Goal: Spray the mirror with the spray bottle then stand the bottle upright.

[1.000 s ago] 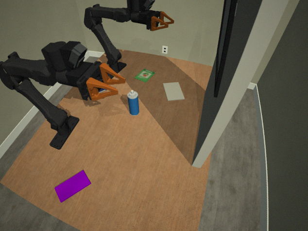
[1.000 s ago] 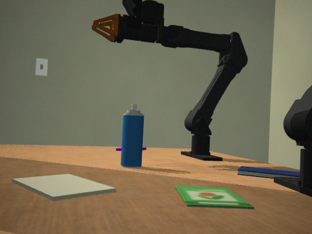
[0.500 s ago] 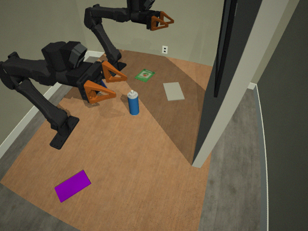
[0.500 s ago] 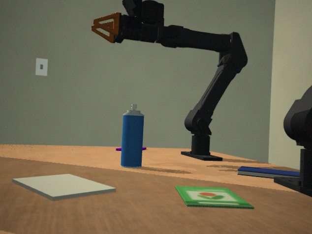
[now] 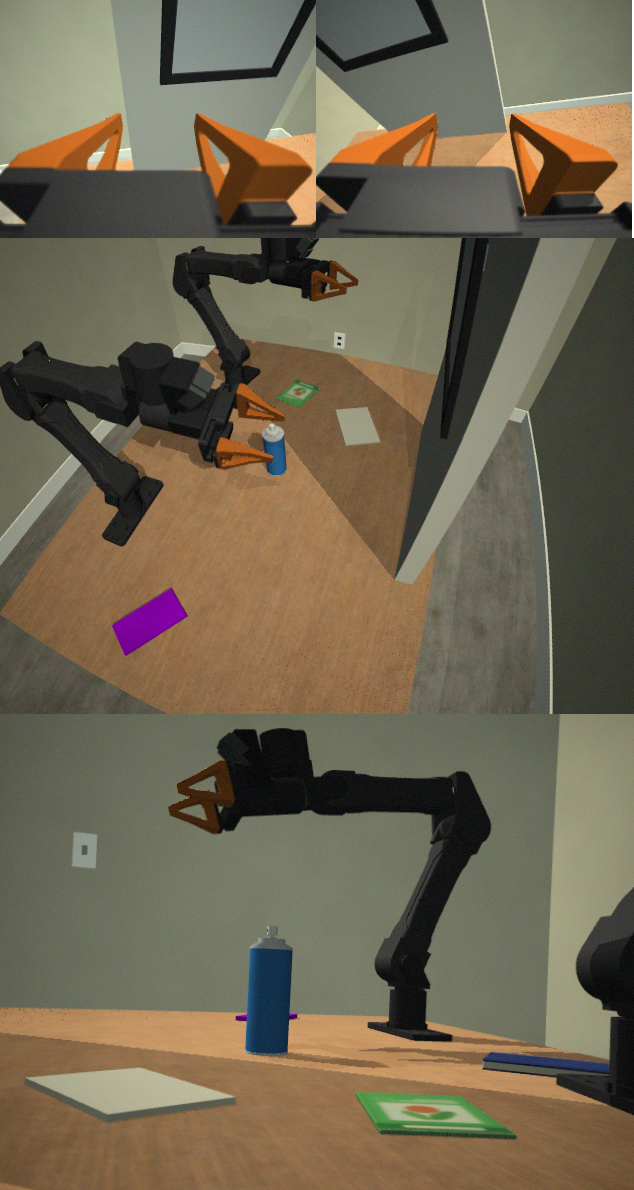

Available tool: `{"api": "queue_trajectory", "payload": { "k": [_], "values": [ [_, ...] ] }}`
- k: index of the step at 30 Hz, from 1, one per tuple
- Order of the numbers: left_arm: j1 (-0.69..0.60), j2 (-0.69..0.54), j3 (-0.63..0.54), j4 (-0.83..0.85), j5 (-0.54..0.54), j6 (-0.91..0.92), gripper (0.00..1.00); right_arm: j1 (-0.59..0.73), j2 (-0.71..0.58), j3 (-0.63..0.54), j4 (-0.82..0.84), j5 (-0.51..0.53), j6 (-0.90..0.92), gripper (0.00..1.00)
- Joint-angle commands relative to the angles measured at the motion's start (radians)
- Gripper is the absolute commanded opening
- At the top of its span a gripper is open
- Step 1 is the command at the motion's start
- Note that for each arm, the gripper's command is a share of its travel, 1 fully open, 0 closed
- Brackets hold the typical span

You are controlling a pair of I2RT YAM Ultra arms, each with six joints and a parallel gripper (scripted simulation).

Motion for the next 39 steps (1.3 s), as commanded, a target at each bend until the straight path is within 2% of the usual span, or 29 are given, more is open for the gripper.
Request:
{"api": "queue_trajectory", "payload": {
  "k": [1, 14, 16, 30, 33, 35, 39],
  "values": [
    [-0.005, -0.001, 0.034, 0.002, -0.004, 0.004, 0.64, 0.019, 0.017, -0.004, -0.026, -0.071, 0.109, 0.69],
    [-0.005, -0.001, 0.034, 0.002, -0.004, 0.004, 0.64, 0.040, 0.156, -0.006, -0.146, -0.284, 0.473, 0.69],
    [-0.005, -0.001, 0.034, 0.002, -0.004, 0.004, 0.64, 0.040, 0.156, -0.006, -0.146, -0.284, 0.473, 0.69],
    [-0.005, -0.001, 0.034, 0.002, -0.004, 0.004, 0.64, 0.071, 0.330, -0.039, -0.299, -0.549, 0.921, 0.69],
    [-0.005, -0.001, 0.034, 0.002, -0.004, 0.004, 0.64, 0.074, 0.344, -0.031, -0.311, -0.569, 0.956, 0.69],
    [-0.005, -0.001, 0.034, 0.002, -0.004, 0.004, 0.64, 0.076, 0.379, -0.006, -0.327, -0.627, 1.033, 0.69],
    [-0.005, -0.001, 0.034, 0.002, -0.004, 0.004, 0.64, 0.096, 0.422, -0.046, -0.380, -0.692, 1.176, 0.69]
  ]
}}
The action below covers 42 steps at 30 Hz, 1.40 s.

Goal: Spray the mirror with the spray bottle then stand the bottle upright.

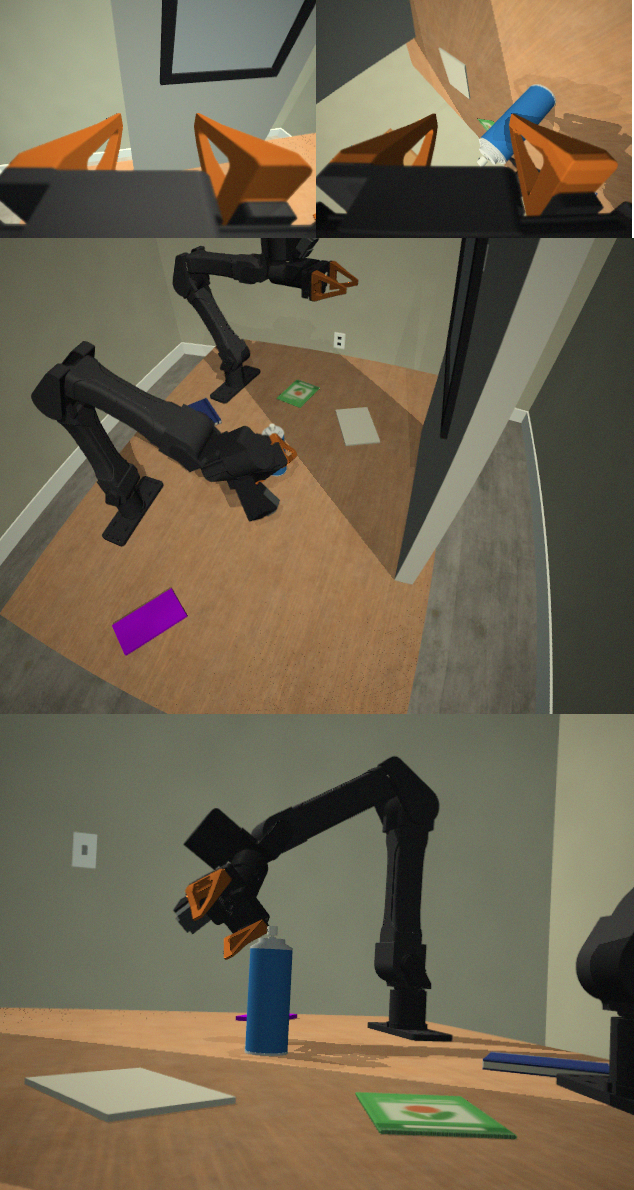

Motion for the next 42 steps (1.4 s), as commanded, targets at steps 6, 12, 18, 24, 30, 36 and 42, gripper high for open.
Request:
{"api": "queue_trajectory", "payload": {
  "k": [6, 12, 18, 24, 30, 36, 42],
  "values": [
    [-0.005, -0.001, 0.034, 0.002, -0.004, 0.004, 0.64, 0.038, 0.086, -0.003, -0.107, -0.187, 0.341, 0.69],
    [-0.005, -0.001, 0.034, 0.002, -0.004, 0.004, 0.64, 0.038, 0.170, 0.010, -0.172, -0.304, 0.506, 0.69],
    [-0.005, -0.001, 0.034, 0.002, -0.004, 0.004, 0.64, 0.033, 0.193, -0.009, -0.146, -0.344, 0.534, 0.69],
    [-0.005, -0.001, 0.034, 0.002, -0.004, 0.004, 0.64, 0.035, 0.183, -0.001, -0.166, -0.335, 0.531, 0.69],
    [-0.005, -0.001, 0.034, 0.002, -0.004, 0.004, 0.64, 0.035, 0.178, -0.001, -0.166, -0.335, 0.532, 0.69],
    [-0.005, -0.001, 0.034, 0.002, -0.004, 0.004, 0.64, 0.041, 0.176, 0.025, -0.191, -0.304, 0.508, 0.69],
    [-0.005, -0.001, 0.034, 0.002, -0.004, 0.004, 0.64, 0.072, 0.185, -0.041, -0.076, -0.310, 0.587, 0.69]
  ]
}}
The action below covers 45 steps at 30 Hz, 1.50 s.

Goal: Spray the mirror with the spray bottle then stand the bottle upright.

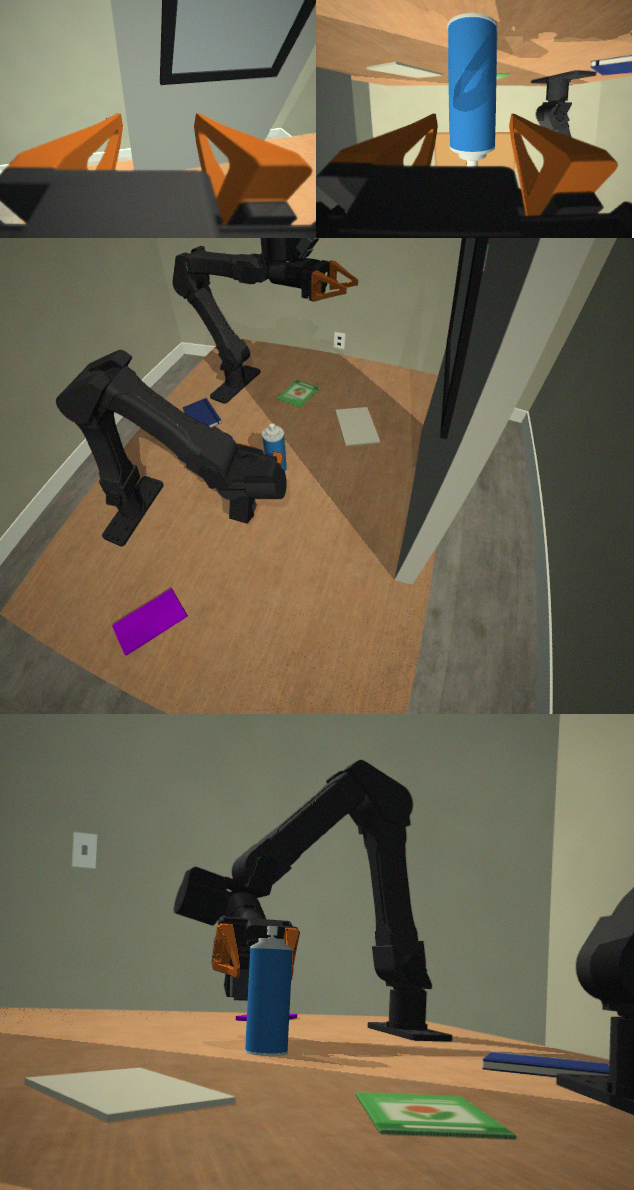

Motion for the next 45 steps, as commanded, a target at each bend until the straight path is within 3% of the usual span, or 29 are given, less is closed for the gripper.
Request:
{"api": "queue_trajectory", "payload": {
  "k": [1, 30, 32, 33, 45],
  "values": [
    [-0.005, -0.001, 0.034, 0.002, -0.004, 0.004, 0.64, 0.021, -0.021, -0.005, 0.026, -0.011, 0.021, 0.69],
    [-0.005, -0.001, 0.034, 0.002, -0.004, 0.004, 0.64, 0.141, 0.041, -0.095, 0.356, 0.048, 0.241, 0.69],
    [-0.005, -0.001, 0.034, 0.002, -0.004, 0.004, 0.64, 0.119, 0.013, -0.039, 0.323, 0.032, 0.241, 0.69],
    [-0.005, -0.001, 0.034, 0.002, -0.004, 0.004, 0.64, 0.113, 0.011, -0.038, 0.330, 0.033, 0.242, 0.00],
    [-0.005, -0.001, 0.034, 0.002, -0.004, 0.004, 0.64, 0.134, 0.012, -0.038, 0.331, 0.032, 0.243, 0.00]
  ]
}}
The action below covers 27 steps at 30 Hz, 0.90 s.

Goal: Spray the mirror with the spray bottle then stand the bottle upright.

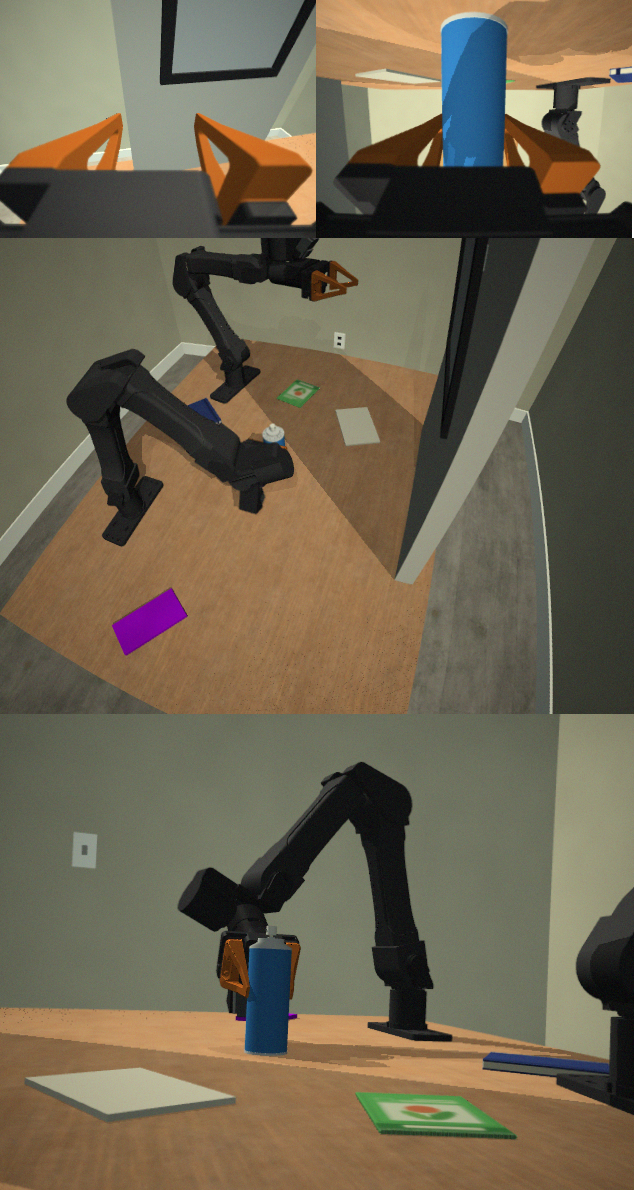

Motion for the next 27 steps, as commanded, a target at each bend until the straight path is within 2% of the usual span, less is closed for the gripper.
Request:
{"api": "queue_trajectory", "payload": {
  "k": [1, 27],
  "values": [
    [-0.005, -0.001, 0.034, 0.002, -0.004, 0.004, 0.64, 0.008, -0.032, 0.031, 0.013, -0.014, 0.007, 0.00],
    [-0.005, -0.001, 0.034, 0.002, -0.004, 0.004, 0.64, 0.004, -0.108, 0.104, -0.153, -0.020, -0.010, 0.00]
  ]
}}
